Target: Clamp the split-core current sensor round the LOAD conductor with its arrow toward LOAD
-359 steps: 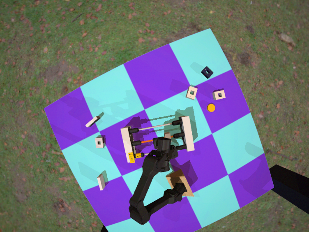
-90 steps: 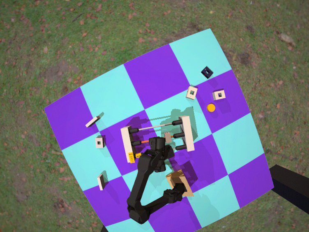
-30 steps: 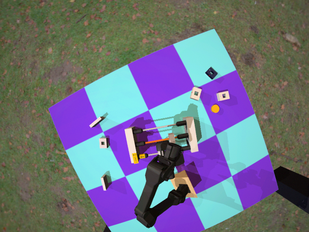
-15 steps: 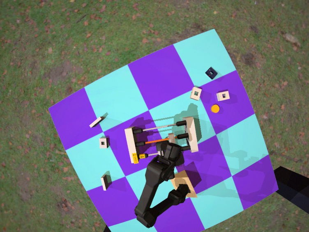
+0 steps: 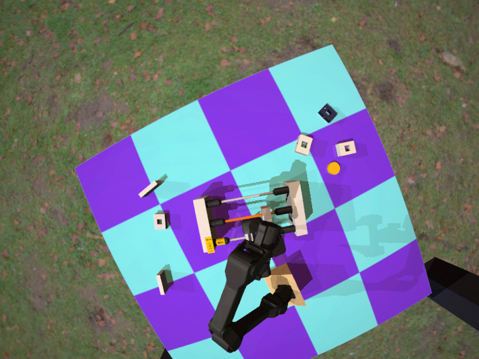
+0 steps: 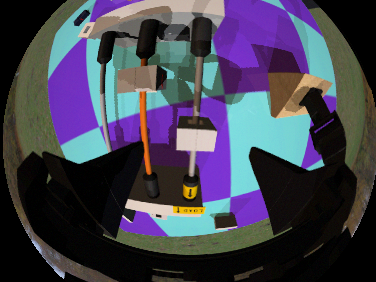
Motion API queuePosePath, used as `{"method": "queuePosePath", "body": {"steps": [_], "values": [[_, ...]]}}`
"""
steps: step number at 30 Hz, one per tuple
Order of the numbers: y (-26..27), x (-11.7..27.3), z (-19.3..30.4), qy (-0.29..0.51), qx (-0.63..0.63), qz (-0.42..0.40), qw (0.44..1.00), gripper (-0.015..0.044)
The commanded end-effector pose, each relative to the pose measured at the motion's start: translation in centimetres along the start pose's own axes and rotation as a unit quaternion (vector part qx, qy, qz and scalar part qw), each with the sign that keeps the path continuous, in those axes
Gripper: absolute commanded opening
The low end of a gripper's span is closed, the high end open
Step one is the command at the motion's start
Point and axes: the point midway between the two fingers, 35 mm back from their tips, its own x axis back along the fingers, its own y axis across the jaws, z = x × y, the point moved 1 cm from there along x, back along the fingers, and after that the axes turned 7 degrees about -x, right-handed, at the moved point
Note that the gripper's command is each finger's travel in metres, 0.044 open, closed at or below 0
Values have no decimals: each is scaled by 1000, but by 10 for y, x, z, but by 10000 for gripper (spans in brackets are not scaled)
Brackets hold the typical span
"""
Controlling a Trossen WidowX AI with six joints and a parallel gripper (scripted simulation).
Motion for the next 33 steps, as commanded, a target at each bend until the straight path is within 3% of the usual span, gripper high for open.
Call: {"method": "queuePosePath", "body": {"steps": [1,9,17,25,29,33], "values": [[0,0,-1,-2,1,1,1000,440],[-1,-1,1,-6,2,2,1000,440],[-44,-27,45,-246,107,4,963,440],[-84,-27,81,-418,219,-134,871,440],[-102,-20,98,-447,263,-234,822,440],[-105,-19,100,-448,269,-252,814,440]]}}
